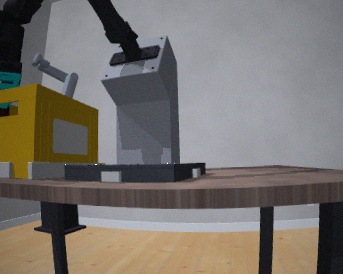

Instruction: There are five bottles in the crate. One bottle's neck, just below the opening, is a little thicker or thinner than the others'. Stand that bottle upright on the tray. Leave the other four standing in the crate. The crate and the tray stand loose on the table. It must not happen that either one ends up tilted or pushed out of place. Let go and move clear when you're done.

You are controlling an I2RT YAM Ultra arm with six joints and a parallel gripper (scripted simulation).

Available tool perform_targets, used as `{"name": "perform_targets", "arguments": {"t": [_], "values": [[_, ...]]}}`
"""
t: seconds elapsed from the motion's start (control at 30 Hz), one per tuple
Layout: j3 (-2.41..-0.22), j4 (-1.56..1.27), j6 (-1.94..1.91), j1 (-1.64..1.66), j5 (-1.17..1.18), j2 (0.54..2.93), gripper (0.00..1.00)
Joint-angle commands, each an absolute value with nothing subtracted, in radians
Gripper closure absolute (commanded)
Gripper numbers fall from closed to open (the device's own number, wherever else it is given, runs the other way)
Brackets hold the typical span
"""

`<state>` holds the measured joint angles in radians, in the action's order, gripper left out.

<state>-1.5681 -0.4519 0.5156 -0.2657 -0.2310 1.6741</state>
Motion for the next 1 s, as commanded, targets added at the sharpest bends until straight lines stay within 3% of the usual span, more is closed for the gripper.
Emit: {"name": "perform_targets", "arguments": {"t": [0.0, 0.73, 0.77, 0.97], "values": [[-1.596, -0.434, 0.523, -0.265, -0.224, 1.676, 0.39], [-1.596, -0.434, 0.523, -0.265, -0.224, 1.676, 0.39], [-1.596, -0.434, 0.523, -0.265, -0.224, 1.676, 1.0], [-1.596, -0.438, 0.522, -0.265, -0.226, 1.672, 1.0]]}}
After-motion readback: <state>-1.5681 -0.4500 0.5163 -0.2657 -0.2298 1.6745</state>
